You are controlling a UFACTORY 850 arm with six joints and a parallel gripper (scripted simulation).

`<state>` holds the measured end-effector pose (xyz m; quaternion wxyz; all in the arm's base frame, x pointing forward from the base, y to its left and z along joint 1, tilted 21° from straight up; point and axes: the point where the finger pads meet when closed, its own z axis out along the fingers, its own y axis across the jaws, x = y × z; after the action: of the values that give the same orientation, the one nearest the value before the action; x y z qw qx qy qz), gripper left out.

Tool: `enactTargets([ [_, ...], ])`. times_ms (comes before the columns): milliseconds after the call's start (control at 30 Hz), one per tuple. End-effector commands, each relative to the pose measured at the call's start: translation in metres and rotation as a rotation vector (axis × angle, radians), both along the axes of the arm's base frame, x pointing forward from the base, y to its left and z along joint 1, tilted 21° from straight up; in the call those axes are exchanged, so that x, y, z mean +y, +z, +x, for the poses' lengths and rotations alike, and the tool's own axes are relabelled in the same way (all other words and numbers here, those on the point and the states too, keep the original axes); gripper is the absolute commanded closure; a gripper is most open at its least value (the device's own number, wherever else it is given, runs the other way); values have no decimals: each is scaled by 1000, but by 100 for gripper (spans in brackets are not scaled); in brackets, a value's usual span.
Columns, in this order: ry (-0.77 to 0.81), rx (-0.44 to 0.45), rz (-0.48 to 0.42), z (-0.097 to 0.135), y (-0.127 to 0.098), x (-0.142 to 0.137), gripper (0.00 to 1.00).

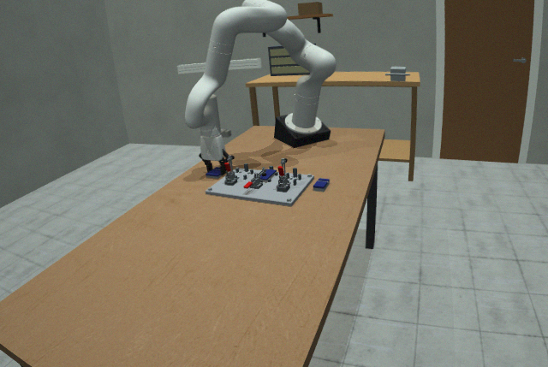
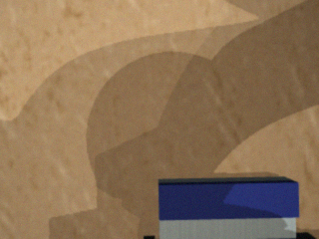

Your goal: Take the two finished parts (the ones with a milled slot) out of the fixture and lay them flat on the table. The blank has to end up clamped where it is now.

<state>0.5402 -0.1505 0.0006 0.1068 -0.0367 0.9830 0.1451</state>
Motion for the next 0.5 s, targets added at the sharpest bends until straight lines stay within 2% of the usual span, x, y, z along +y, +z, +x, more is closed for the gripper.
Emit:
enactTargets([
  [0,0,-2,-1,1,-1,0,100],
  [467,0,-2,-1,1,-2,0,100],
])
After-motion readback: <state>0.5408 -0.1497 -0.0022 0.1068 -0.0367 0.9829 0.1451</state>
